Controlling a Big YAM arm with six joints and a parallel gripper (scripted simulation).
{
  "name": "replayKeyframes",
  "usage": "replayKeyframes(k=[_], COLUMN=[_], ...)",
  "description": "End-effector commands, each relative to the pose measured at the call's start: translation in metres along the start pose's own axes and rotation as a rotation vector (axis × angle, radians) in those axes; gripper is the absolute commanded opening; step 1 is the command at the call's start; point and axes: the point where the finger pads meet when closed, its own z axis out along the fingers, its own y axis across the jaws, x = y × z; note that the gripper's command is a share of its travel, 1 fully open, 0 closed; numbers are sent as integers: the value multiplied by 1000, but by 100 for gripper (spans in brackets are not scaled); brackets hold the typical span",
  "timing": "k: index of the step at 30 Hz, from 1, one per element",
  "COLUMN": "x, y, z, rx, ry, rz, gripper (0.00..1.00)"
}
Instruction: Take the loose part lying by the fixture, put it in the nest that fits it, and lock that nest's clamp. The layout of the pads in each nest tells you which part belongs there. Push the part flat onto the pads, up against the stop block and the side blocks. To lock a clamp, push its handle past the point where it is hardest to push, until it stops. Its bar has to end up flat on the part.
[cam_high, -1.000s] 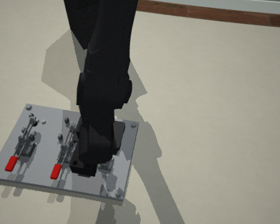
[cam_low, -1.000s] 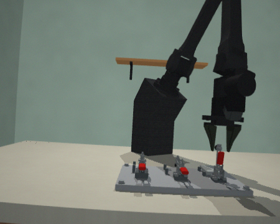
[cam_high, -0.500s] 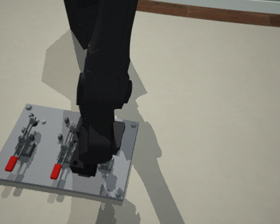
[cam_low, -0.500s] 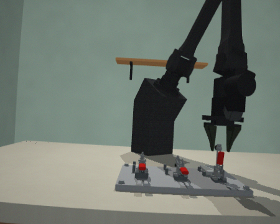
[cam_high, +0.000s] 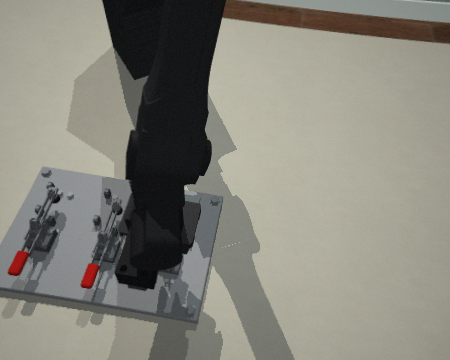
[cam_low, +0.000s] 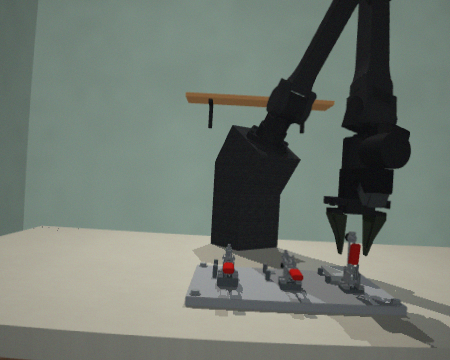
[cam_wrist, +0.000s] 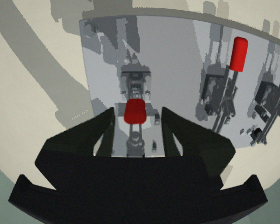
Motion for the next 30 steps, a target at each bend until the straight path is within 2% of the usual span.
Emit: replayKeyframes(k=[1, 5, 9, 12, 26, 27, 30], x=[-16, -20, -16, -23, -23, -23, -23], y=[13, 16, 13, 16, 16, 16, 14], z=[10, 9, 20, 12, 12, 12, 11], rx=[-13, -17, -13, -19, -19, -19, -16], ry=[-30, -42, -29, -49, -49, -49, -50], rz=[-12, -24, -16, -21, -21, -21, -19], gripper=[45, 45, 45, 45, 45, 0, 0])
